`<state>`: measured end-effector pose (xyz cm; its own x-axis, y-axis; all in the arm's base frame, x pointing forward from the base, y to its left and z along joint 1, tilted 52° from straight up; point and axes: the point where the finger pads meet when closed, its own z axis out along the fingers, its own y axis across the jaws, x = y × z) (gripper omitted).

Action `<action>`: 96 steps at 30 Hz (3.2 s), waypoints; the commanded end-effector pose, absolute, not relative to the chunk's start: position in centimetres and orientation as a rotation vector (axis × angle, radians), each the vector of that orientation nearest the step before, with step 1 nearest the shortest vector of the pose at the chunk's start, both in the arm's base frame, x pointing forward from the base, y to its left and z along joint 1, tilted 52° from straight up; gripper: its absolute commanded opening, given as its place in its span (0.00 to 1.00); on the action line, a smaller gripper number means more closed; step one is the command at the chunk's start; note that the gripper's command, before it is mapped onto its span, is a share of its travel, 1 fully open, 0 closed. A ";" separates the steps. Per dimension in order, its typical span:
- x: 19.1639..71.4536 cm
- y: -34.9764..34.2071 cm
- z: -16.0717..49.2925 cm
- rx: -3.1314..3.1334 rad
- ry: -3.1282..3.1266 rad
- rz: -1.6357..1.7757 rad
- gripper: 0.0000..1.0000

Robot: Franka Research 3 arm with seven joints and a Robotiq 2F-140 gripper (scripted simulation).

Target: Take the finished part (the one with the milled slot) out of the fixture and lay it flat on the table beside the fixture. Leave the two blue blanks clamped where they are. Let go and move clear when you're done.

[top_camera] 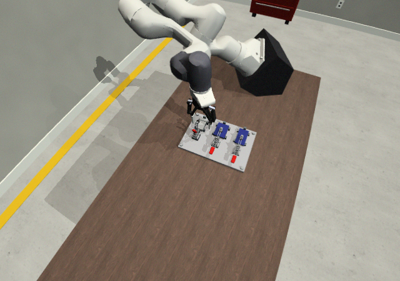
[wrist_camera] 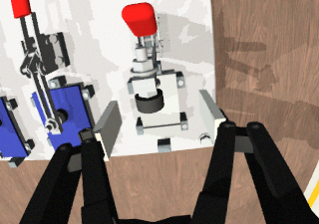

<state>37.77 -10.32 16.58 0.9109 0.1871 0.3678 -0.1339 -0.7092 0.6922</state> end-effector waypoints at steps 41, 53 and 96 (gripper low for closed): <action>38.0 -10.3 16.7 2.299 0.034 0.543 0.58; 38.0 -10.3 16.7 2.299 0.034 0.543 0.58; 38.0 -10.3 16.7 2.299 0.034 0.543 0.00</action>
